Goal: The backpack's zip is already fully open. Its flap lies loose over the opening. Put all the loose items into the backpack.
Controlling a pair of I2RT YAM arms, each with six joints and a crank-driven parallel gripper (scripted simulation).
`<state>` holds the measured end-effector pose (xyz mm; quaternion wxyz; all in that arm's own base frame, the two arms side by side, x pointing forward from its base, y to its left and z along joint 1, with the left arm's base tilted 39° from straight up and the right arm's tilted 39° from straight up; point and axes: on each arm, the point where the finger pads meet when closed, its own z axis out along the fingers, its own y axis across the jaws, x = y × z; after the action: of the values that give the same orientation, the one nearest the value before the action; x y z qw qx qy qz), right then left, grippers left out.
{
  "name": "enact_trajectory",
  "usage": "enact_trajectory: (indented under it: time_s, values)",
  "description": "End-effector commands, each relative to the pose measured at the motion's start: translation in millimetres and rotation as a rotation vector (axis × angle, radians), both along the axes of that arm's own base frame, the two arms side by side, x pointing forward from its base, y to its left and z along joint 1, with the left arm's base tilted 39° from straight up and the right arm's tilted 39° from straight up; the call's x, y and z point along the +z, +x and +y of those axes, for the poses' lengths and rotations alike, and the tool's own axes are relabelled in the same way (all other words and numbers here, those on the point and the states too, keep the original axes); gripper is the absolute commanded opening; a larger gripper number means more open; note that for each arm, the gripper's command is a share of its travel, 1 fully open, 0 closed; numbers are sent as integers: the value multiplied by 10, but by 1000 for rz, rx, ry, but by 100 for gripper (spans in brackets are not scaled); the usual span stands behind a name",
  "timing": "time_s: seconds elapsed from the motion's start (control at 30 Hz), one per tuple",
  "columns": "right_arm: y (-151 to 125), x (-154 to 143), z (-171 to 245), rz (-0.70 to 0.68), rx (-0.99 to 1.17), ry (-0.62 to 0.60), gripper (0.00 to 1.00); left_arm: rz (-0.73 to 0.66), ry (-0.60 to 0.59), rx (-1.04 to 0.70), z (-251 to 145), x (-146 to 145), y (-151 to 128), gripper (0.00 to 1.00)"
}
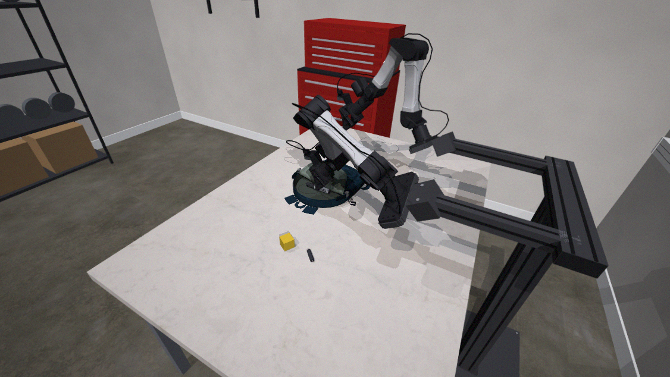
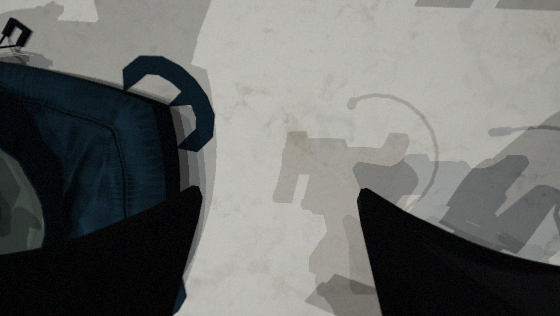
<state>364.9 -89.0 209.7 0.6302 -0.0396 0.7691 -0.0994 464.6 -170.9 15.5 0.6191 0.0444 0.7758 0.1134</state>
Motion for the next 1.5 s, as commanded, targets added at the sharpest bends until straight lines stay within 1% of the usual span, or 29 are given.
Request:
enact_trajectory:
  time_s: [0.0,0.73,0.77,0.9,0.93,0.97,1.0,1.03,1.23,1.27,1.47]
  values:
    - [7,67,12,-18,4,-6,90,15,-6,-9,11,-81,61,16]
    - [7,67,12,-18,4,-6,90,30,4,-7,58,-156,-15,16]
    - [7,67,12,-18,4,-6,90,17,-5,-8,24,-102,37,16]
    - [7,67,12,-18,4,-6,90,17,-4,-6,25,-104,36,16]
    - [7,67,12,-18,4,-6,90,-8,-13,-12,-24,7,19,16]
    - [7,67,12,-18,4,-6,90,17,-4,-6,26,-105,34,16]
    - [7,67,12,-18,4,-6,90,-37,-27,-13,-62,107,14,16]
    - [7,67,12,-18,4,-6,90,-27,-21,-12,-52,68,12,16]
    - [7,67,12,-18,4,-6,90,-27,-21,-12,-52,68,12,16]
    - [7,67,12,-18,4,-6,90,-27,-21,-12,-52,68,12,27]
    - [7,67,12,-18,4,-6,90,-27,-21,-12,-51,70,13,27]
